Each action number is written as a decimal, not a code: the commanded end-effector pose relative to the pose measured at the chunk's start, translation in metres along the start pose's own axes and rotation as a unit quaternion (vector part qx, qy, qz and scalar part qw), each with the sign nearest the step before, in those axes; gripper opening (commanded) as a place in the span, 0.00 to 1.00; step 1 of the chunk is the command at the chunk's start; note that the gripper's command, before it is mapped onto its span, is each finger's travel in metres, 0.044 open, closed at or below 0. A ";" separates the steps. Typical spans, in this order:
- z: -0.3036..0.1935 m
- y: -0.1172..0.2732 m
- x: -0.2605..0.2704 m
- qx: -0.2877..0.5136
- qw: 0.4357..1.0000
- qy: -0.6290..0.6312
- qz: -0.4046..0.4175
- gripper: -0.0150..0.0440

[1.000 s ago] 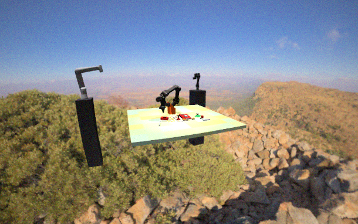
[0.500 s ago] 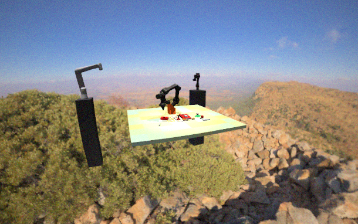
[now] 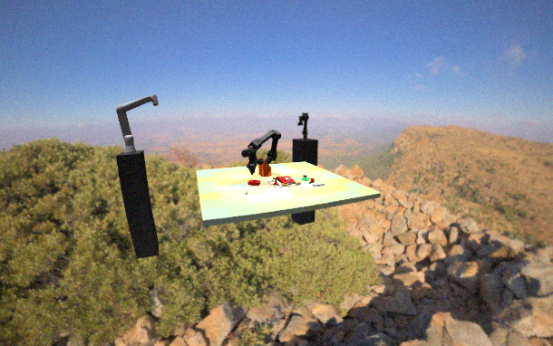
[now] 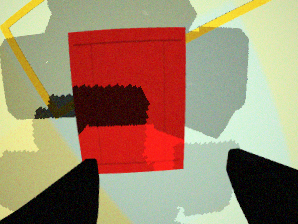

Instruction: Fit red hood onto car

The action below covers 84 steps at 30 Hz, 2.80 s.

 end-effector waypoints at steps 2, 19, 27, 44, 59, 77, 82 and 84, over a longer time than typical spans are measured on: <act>0.004 -0.008 0.011 0.001 1.000 0.003 -0.005 0.88; 0.004 -0.018 0.011 0.001 1.000 0.003 -0.005 1.00; 0.004 -0.023 0.011 0.000 1.000 0.003 -0.005 1.00; 0.004 -0.033 0.011 0.000 1.000 0.003 -0.005 1.00; 0.004 -0.043 0.012 0.000 1.000 0.003 -0.005 1.00; 0.003 -0.054 0.013 0.000 1.000 0.003 -0.005 1.00; 0.003 -0.057 0.013 0.000 1.000 0.003 -0.005 1.00; 0.003 -0.058 0.013 0.000 1.000 0.003 -0.005 1.00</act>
Point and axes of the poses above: the point midway between the two fingers, 35 mm back from their tips, its own y axis back along the fingers, its own x axis across the jaws, z = x × y, the point moved 3 cm from there along y, back along the fingers, and after that the axes turned 7 degrees about -y, right-handed, at the moved point
